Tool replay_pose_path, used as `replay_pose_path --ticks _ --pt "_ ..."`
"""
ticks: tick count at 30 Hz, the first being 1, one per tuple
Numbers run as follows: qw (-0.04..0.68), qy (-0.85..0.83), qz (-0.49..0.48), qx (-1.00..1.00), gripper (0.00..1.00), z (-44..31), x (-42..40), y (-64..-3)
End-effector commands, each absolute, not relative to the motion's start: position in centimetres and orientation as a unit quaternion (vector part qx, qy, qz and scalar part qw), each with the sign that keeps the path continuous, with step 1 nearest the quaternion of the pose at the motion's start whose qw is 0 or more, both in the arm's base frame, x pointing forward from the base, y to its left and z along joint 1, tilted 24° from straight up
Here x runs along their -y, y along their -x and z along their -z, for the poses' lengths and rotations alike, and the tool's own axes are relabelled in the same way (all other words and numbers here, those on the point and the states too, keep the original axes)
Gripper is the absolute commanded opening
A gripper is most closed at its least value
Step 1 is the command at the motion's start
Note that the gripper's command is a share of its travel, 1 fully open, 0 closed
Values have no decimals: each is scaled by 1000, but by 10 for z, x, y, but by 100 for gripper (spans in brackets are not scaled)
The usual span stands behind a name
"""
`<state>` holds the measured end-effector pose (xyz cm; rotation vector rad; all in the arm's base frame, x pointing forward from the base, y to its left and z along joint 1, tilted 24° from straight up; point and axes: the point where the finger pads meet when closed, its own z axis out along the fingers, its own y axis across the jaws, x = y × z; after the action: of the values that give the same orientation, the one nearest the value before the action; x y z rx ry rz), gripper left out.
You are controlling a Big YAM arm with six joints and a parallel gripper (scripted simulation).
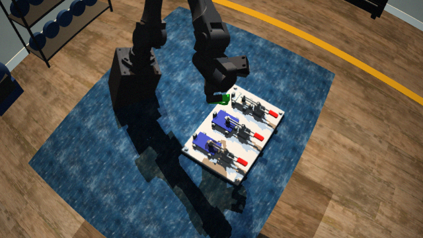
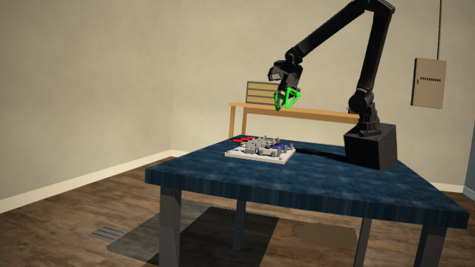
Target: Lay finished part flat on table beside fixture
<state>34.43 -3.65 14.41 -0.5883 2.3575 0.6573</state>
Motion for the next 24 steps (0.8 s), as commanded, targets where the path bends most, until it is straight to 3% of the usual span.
replay_pose_path --ticks 1,24 --pt "325 225 -234 -888 100 -168 45 -362" --pt "305 212 -251 -894 100 -148 36 -339"
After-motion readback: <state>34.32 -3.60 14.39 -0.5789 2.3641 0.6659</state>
